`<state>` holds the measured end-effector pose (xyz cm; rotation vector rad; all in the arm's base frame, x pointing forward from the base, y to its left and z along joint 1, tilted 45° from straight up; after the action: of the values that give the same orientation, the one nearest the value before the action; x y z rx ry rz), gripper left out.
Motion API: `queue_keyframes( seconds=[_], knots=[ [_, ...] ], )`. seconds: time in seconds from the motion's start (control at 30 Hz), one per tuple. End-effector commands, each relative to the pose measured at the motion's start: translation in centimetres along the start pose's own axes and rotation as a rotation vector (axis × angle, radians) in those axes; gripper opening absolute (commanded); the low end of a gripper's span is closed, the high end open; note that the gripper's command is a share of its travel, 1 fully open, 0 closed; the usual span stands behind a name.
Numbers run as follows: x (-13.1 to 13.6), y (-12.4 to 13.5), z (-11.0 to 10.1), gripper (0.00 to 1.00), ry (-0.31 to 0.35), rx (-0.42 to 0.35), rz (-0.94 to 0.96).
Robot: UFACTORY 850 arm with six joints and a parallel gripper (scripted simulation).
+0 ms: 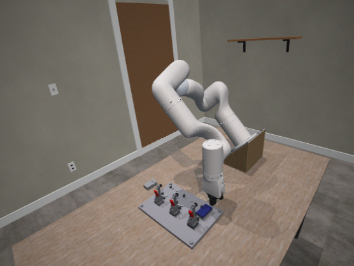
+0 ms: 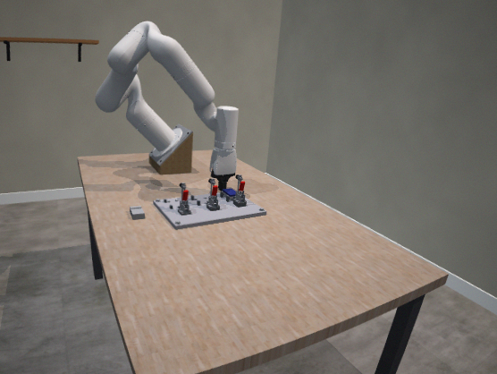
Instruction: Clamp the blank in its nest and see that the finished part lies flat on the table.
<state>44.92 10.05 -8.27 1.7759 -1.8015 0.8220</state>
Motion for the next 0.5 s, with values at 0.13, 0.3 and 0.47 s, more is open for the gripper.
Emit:
queue_keyframes(
  seconds=[0.13,0.3,0.47],
  knots=[
    [-0.03,-0.07,-0.02,0.00,-0.001,0.001,0.000],
    [-0.05,-0.18,-0.02,0.00,-0.001,0.001,0.000],
    [-0.10,-0.42,-0.02,0.00,-0.001,0.001,0.000]
  ],
)
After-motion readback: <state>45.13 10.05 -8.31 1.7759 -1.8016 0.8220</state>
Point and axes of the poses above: the point where the finger pads meet when closed, its own z axis out along the fingers, its own x axis across the jaws, y = z × x, the point moved 6 cm from there along -z, back along the fingers, and after that the axes turned 10 degrees about z, right-handed, at the moved point
